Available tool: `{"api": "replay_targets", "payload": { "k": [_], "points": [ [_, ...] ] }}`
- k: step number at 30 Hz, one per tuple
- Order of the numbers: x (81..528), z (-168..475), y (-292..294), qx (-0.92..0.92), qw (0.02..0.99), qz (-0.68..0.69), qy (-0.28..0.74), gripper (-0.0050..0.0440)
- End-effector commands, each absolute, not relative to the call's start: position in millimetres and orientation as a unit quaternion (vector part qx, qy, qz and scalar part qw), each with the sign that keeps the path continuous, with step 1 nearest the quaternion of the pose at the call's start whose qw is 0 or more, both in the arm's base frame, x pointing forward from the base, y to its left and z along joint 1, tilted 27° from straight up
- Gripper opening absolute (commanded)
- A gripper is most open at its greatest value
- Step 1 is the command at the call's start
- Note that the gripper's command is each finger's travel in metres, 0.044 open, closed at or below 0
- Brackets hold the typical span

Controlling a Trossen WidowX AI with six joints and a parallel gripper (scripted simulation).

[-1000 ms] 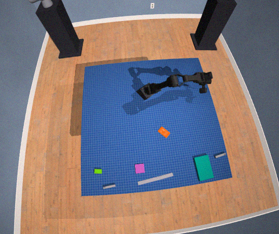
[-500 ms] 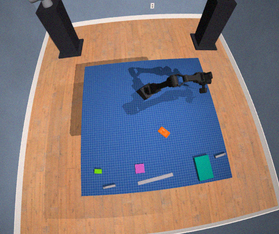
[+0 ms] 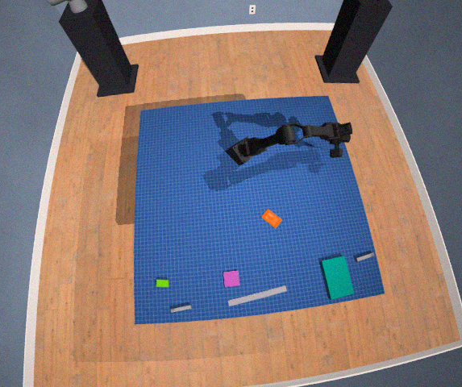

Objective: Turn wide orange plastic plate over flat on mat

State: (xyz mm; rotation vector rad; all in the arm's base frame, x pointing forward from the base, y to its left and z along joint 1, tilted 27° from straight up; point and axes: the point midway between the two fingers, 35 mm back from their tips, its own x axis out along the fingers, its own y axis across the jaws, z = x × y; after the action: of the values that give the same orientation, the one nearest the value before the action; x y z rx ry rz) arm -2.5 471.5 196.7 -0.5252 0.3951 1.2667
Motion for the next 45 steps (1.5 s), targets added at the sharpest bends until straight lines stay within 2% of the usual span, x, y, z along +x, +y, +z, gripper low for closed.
{"api": "replay_targets", "payload": {
  "k": [1, 5, 12, 19, 21, 30, 36, 38, 45],
  "points": [
    [22.4, 210.7, 464.0, -0.236, 0.766, 0.571, 0.178, 0.044],
    [39.8, 210.1, 461.1, -0.242, 0.77, 0.561, 0.183, 0.044],
    [121.2, 199.9, 433.8, -0.273, 0.785, 0.512, 0.217, 0.044],
    [215.4, 189.1, 374.9, -0.296, 0.798, 0.45, 0.27, 0.044],
    [215.4, 189.1, 374.9, -0.296, 0.798, 0.45, 0.27, 0.044],
    [307.6, 176.7, 260.7, -0.296, 0.805, 0.374, 0.353, 0.044],
    [336.5, 169.4, 183.5, -0.276, 0.806, 0.335, 0.403, 0.044],
    [336.5, 169.4, 183.5, -0.276, 0.806, 0.335, 0.403, 0.044],
    [346.0, 164.1, 116.1, -0.247, 0.807, 0.304, 0.443, 0.044]
  ]
}}
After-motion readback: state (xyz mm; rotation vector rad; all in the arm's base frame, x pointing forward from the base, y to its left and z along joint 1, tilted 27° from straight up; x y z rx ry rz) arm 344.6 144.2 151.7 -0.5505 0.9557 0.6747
